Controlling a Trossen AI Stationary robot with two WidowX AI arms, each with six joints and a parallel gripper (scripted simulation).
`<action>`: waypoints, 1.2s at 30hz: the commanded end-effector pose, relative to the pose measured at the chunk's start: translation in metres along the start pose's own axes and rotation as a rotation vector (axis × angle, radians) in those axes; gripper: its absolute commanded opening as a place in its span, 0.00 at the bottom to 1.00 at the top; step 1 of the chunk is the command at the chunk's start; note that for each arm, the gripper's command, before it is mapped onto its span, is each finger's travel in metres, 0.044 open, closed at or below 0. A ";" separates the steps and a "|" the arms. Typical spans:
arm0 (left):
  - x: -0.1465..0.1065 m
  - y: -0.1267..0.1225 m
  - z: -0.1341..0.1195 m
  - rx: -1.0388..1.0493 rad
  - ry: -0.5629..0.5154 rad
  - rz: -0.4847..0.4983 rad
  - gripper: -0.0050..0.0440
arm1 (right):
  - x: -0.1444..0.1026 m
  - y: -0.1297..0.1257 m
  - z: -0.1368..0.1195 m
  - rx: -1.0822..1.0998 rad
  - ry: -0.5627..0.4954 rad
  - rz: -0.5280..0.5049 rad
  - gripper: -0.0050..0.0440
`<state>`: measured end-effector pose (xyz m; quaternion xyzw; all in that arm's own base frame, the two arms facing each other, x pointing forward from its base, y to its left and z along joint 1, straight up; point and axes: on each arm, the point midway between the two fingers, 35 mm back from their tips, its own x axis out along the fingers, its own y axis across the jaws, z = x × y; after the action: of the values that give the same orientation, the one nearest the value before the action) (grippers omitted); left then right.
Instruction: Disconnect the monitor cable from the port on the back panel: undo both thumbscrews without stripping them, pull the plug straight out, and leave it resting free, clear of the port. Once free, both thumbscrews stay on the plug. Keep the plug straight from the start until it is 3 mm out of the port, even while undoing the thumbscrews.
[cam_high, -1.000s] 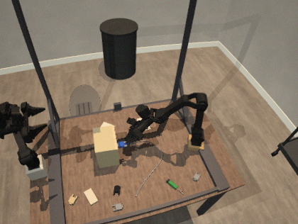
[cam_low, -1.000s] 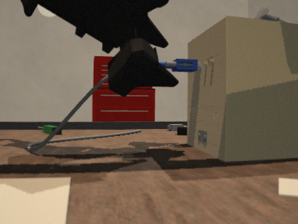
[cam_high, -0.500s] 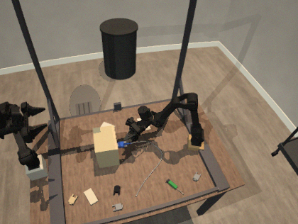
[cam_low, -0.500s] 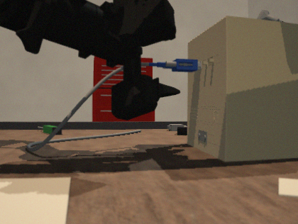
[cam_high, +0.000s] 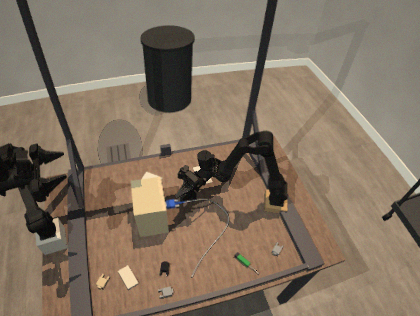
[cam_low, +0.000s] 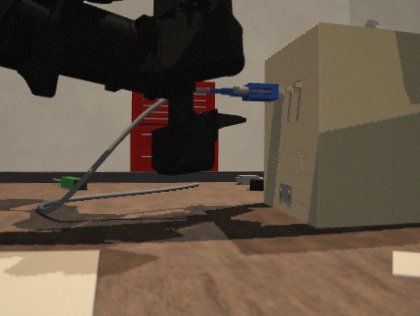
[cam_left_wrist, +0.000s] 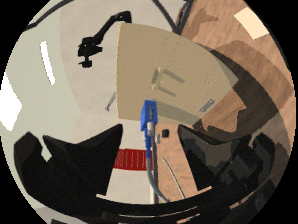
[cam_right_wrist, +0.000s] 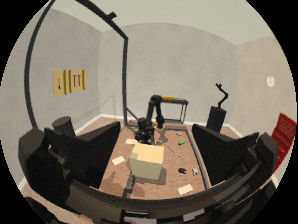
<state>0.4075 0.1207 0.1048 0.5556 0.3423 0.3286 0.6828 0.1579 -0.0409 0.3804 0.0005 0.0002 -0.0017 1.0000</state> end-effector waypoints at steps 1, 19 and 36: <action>0.000 0.008 0.002 -0.014 0.000 0.015 0.66 | 0.000 0.001 0.003 -0.007 -0.002 0.003 1.00; 0.000 0.008 0.002 -0.014 0.000 0.015 0.10 | 0.000 0.001 0.003 -0.007 -0.002 0.003 1.00; 0.000 0.010 0.002 -0.104 0.000 -0.048 0.10 | 0.000 0.001 0.003 -0.007 -0.002 0.003 1.00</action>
<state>0.4073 0.1209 0.1064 0.5209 0.3450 0.3241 0.7103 0.1579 -0.0409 0.3804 0.0005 0.0002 -0.0017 1.0000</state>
